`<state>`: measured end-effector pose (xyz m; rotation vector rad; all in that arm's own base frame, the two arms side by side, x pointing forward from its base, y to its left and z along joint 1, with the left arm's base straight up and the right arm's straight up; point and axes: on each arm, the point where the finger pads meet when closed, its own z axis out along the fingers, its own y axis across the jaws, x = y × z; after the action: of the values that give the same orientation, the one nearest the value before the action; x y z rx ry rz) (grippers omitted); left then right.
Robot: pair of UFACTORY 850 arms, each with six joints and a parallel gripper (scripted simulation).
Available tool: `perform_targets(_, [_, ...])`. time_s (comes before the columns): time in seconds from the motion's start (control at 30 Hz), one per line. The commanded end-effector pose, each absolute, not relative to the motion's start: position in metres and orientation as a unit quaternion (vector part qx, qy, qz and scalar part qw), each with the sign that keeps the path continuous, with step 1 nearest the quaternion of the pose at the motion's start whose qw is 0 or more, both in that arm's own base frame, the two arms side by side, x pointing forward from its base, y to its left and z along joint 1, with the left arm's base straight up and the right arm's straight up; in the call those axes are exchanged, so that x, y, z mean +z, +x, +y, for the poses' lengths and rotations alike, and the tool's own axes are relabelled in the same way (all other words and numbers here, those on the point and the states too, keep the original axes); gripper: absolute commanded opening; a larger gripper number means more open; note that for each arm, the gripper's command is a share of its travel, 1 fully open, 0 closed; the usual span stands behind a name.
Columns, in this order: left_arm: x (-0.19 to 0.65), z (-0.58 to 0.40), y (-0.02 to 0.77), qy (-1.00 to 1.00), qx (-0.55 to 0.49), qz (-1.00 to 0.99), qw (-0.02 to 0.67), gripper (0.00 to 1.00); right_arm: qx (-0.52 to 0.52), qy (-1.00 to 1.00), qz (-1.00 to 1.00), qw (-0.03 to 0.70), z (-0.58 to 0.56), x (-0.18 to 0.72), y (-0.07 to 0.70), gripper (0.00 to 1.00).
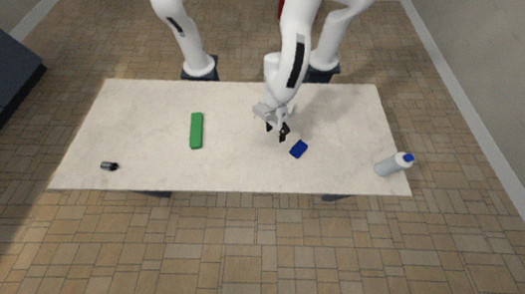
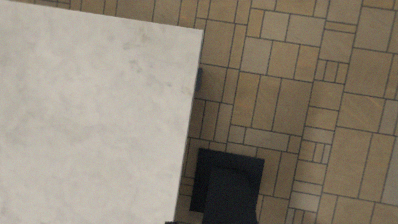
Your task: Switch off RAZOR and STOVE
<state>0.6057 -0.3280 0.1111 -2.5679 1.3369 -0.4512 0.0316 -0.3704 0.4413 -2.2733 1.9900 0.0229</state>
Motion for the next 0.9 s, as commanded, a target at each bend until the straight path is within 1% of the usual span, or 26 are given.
perform_targets(0.0, [0.112, -0.329, 0.606, -0.871, -0.154, 0.454, 0.105, 1.0, 0.006, -0.737, 0.674, 0.042, -0.378, 0.449, 0.021, 1.0])
perform_targets(0.37, [0.112, -0.329, 0.606, -0.871, -0.154, 0.454, 0.105, 1.0, 0.001, -0.705, 0.709, 0.005, -0.39, 0.465, -0.004, 1.0])
perform_targets(0.87, [0.112, -0.328, 0.606, -0.871, -0.154, 0.454, 0.106, 1.0, 0.0, -0.701, 0.714, 0.0, -0.392, 0.468, -0.007, 1.0])
